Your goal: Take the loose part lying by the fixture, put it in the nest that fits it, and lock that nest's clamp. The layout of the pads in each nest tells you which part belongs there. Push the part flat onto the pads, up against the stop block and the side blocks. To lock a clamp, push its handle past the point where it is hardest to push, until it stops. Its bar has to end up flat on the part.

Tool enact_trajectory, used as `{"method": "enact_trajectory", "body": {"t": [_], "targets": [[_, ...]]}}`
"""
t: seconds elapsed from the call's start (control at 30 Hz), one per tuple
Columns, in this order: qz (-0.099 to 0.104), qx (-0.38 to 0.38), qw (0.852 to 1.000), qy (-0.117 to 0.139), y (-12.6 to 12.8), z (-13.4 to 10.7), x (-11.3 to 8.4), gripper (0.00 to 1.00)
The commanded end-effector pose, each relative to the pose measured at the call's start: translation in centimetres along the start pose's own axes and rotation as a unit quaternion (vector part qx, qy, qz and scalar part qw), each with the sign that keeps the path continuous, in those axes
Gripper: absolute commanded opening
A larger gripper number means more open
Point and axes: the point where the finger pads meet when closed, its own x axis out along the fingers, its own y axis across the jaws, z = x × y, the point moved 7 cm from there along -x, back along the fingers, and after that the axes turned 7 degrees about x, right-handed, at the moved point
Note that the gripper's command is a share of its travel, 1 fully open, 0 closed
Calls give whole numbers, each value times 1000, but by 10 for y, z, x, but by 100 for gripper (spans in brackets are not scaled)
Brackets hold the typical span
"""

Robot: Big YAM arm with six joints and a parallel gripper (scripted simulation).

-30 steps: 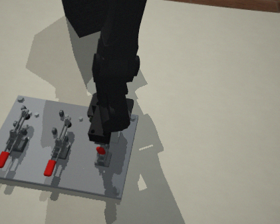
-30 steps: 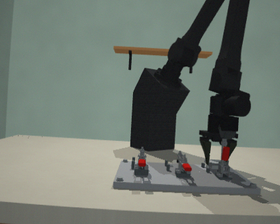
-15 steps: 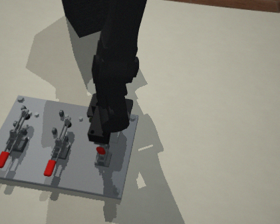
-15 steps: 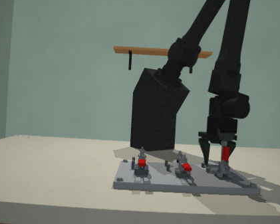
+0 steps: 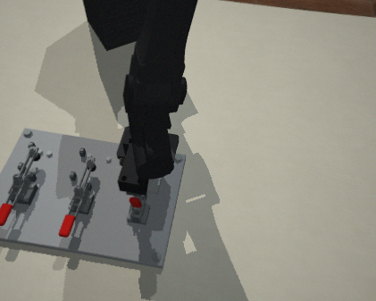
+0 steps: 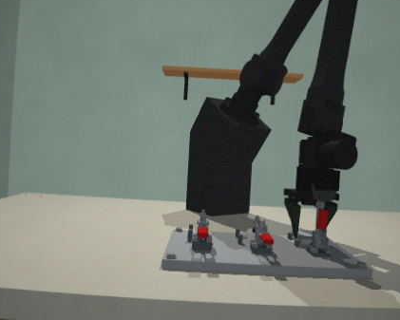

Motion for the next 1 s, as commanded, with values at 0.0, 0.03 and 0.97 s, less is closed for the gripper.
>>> {"method": "enact_trajectory", "body": {"t": [0.0,0.03,0.97], "targets": [[5,-4,1000,-10,4,6,1,0],[5,-4,1000,-10,4,6,1,0],[4,-5,1000,-9,3,8,0,0]]}}
